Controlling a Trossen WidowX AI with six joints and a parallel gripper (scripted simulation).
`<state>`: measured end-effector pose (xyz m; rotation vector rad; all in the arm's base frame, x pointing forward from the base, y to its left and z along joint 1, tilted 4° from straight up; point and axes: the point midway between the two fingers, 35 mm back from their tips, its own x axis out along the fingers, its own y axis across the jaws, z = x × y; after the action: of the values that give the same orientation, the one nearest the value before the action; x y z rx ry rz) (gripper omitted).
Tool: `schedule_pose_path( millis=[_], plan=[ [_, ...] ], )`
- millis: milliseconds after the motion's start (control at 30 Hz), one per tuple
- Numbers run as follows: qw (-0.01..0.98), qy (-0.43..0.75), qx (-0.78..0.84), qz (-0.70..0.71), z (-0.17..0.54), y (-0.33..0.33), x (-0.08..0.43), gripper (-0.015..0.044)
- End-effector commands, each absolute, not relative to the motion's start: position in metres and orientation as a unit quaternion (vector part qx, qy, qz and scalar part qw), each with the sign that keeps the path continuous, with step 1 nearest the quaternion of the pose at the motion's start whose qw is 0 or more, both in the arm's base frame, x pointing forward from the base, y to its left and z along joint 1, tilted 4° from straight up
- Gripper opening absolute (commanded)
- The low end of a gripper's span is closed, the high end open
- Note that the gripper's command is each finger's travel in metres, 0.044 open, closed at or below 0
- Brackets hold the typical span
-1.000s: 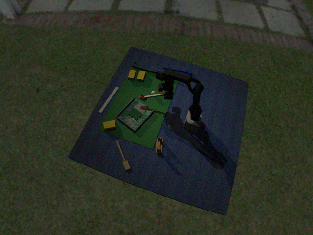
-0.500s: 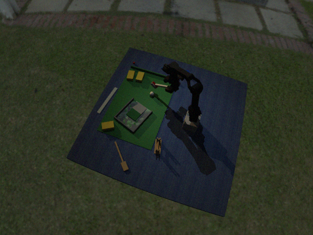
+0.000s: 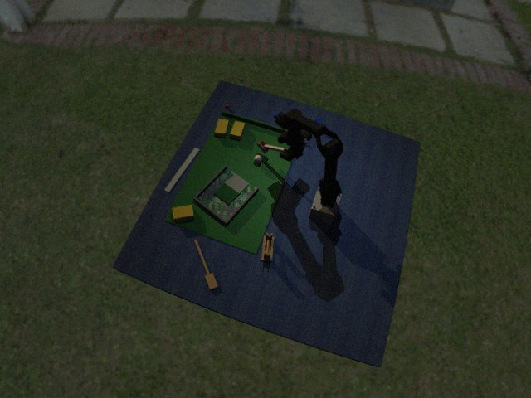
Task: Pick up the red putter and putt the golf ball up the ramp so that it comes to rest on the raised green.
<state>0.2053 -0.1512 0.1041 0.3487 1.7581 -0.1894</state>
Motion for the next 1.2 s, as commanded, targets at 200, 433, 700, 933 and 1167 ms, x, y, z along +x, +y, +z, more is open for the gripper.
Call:
schedule_pose_path(
  millis=[200,433,700,933,1167],
  plan=[
    [0.623,0.762,0.151,-0.085,0.092,-0.151,0.207,0.0000],
    [0.624,0.762,0.151,-0.085,0.081,-0.151,0.208,0.0000],
    [0.623,0.762,0.151,-0.085,0.069,-0.150,0.208,0.0000],
    [0.622,0.764,0.150,-0.084,0.072,-0.150,0.208,0.0000],
    [0.622,0.763,0.150,-0.084,0.070,-0.161,0.204,0.0000]
  ],
)
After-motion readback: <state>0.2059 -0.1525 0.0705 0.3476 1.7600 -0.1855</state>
